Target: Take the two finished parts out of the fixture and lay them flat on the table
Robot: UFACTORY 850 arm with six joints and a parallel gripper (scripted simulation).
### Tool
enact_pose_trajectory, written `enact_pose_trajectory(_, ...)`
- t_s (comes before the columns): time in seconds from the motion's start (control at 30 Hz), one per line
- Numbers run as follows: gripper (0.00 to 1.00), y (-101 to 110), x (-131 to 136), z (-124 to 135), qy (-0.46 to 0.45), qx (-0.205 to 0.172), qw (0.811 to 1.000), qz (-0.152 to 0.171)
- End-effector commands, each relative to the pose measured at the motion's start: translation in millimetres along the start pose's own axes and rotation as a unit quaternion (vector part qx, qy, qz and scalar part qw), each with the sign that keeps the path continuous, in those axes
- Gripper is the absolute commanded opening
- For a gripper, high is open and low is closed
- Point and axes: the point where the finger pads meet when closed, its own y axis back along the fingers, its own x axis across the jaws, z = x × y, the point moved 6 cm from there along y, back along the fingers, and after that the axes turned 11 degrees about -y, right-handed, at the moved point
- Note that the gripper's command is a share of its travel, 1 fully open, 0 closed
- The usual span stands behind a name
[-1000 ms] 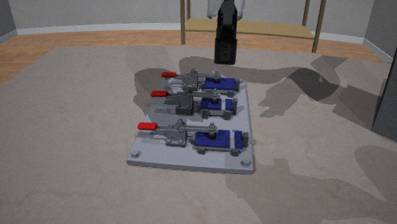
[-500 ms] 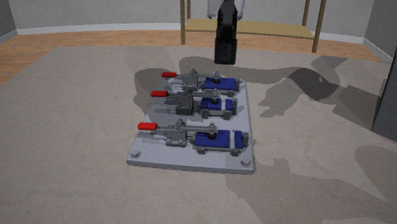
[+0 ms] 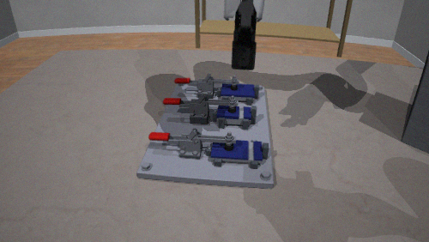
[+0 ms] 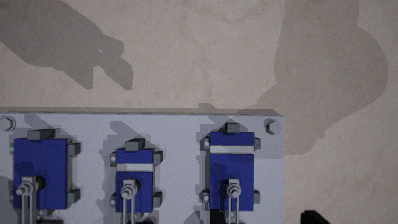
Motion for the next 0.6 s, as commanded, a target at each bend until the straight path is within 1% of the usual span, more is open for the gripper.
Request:
enact_pose_trajectory(0.0, 0.48, 0.7, 0.3, 0.9, 0.000, 0.000, 1.000, 0.001)
enact_pose_trajectory(0.57, 0.48, 0.4, 0.1, 1.2, 0.001, 0.002, 1.000, 0.003)
